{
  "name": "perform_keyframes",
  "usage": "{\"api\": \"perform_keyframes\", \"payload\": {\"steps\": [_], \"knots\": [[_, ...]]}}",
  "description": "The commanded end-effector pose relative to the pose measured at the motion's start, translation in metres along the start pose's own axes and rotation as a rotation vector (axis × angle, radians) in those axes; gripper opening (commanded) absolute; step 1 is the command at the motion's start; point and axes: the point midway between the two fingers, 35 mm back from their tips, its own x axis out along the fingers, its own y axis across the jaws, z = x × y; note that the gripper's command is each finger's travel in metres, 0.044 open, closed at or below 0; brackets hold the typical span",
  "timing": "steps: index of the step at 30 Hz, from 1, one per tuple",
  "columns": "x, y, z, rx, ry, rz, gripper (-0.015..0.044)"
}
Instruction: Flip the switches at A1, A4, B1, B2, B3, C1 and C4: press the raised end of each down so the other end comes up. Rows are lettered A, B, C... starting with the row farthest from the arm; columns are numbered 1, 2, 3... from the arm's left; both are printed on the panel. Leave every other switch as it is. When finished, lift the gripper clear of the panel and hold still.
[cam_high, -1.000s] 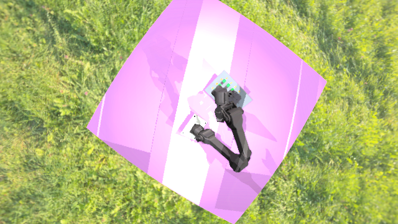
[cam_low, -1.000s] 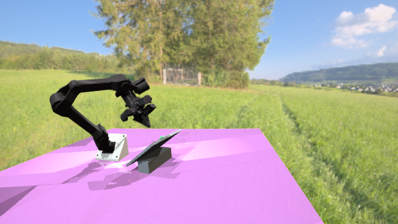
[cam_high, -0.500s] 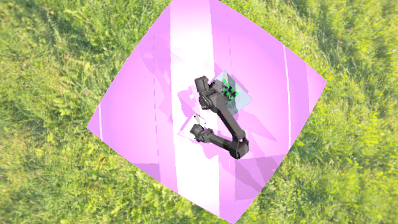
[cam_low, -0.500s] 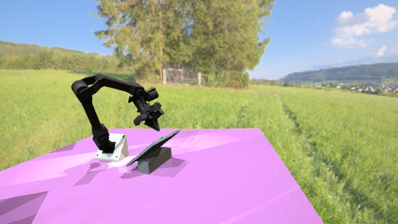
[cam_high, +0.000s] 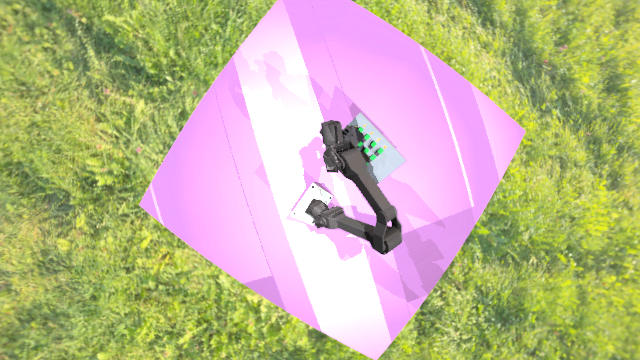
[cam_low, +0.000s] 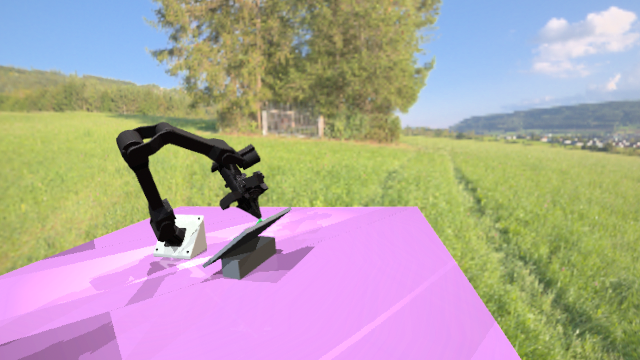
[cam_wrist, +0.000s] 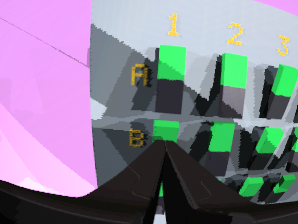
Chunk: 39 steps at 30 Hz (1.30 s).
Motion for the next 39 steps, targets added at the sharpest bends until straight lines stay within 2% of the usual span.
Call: {"api": "perform_keyframes", "payload": {"steps": [1,39], "knots": [[0.0052,-0.0009,0.0003,-0.001,-0.003,-0.003,0.0000],[0.0117,-0.0011,0.0005,-0.001,-0.003,-0.003,0.0000]]}}
